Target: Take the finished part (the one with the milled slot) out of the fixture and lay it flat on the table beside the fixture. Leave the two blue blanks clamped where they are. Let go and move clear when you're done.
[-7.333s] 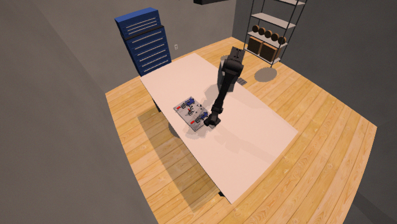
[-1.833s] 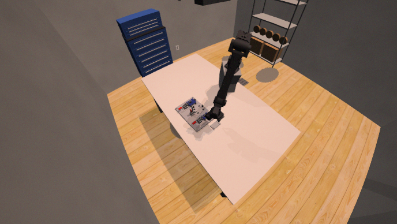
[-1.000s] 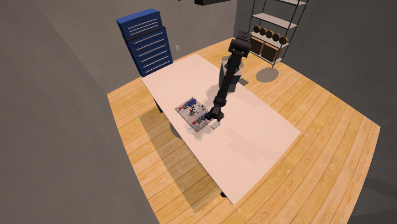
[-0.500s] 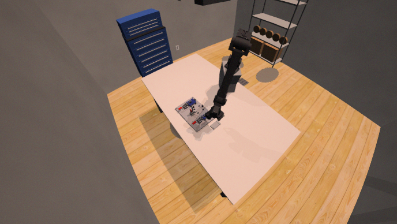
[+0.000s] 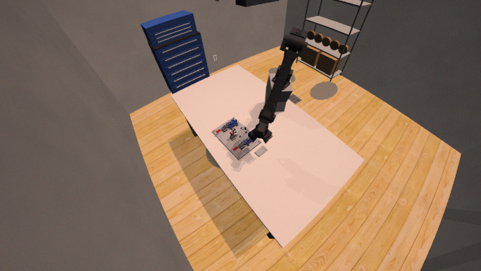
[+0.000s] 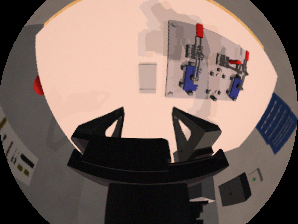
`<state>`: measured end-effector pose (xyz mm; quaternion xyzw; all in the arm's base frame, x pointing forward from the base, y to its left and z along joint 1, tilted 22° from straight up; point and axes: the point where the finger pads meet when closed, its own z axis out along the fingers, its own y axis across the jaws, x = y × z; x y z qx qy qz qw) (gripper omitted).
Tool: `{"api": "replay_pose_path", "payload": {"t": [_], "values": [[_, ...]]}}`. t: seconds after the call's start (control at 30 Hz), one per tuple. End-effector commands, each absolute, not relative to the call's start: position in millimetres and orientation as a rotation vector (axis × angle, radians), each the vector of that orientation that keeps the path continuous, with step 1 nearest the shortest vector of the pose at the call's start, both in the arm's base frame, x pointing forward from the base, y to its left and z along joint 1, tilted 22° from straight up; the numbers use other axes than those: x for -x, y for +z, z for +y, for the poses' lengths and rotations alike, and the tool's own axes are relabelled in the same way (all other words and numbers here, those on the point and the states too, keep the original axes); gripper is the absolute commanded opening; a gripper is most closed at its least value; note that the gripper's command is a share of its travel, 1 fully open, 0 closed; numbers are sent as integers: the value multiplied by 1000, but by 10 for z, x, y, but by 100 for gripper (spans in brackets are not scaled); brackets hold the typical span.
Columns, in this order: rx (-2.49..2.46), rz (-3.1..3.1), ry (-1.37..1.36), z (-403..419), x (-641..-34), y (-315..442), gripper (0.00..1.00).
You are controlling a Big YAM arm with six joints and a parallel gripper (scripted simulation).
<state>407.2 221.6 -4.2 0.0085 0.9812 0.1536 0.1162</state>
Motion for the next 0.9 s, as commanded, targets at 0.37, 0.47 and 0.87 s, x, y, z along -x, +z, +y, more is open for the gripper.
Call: {"api": "replay_pose_path", "payload": {"t": [0.37,0.47,0.87], "values": [[-12,2834,463,2068,-4056,524,74],[-5,2832,465,2079,-4048,575,74],[-1,2823,469,2091,-4063,602,74]]}}
